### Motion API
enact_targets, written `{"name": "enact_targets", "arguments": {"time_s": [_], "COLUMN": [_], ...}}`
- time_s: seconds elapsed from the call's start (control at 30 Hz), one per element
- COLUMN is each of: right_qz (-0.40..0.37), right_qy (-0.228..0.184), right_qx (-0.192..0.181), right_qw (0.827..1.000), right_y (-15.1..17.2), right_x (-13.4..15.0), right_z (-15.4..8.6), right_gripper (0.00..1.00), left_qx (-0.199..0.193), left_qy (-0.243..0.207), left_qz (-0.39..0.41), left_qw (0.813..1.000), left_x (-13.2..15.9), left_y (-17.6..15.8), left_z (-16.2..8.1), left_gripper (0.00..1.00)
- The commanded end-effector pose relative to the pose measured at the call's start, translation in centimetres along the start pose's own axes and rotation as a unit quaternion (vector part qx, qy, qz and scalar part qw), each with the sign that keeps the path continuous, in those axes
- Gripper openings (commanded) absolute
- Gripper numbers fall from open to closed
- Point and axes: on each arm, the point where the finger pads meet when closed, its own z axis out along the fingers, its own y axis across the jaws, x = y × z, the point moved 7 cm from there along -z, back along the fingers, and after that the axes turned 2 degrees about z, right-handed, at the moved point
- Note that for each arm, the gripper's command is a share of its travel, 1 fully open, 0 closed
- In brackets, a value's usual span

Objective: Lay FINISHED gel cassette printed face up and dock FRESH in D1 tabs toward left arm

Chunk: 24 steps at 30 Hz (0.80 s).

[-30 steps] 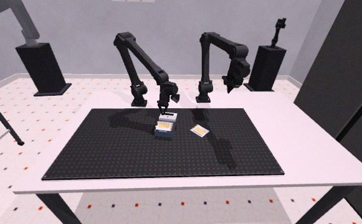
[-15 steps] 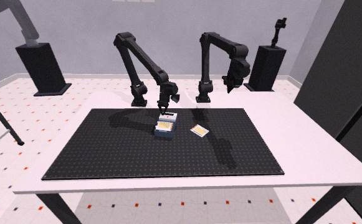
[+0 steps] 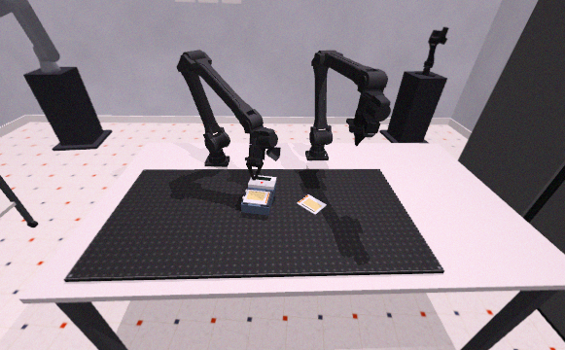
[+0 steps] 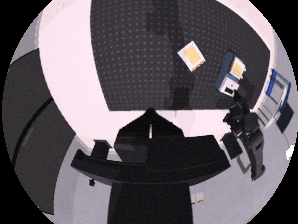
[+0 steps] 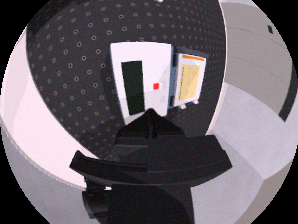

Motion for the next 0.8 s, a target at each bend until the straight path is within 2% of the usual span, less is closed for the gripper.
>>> {"name": "enact_targets", "arguments": {"time_s": [0.0,0.77], "right_qz": [-0.006,-0.006], "right_qy": [0.015,0.015], "right_qx": [-0.015,-0.015], "right_qw": [1.0,1.0], "right_y": [1.81,2.42], "right_x": [1.04,1.52], "right_z": [1.53,2.01], "right_gripper": [0.0,0.0], "left_qx": [-0.008,-0.008], "left_qy": [-0.028,-0.028], "left_qz": [-0.006,-0.006], "left_qw": [1.0,1.0], "left_x": [-0.16,-0.16], "left_y": [0.16,0.16], "left_z": [-2.61,-2.61], "left_gripper": [0.0,0.0]}}
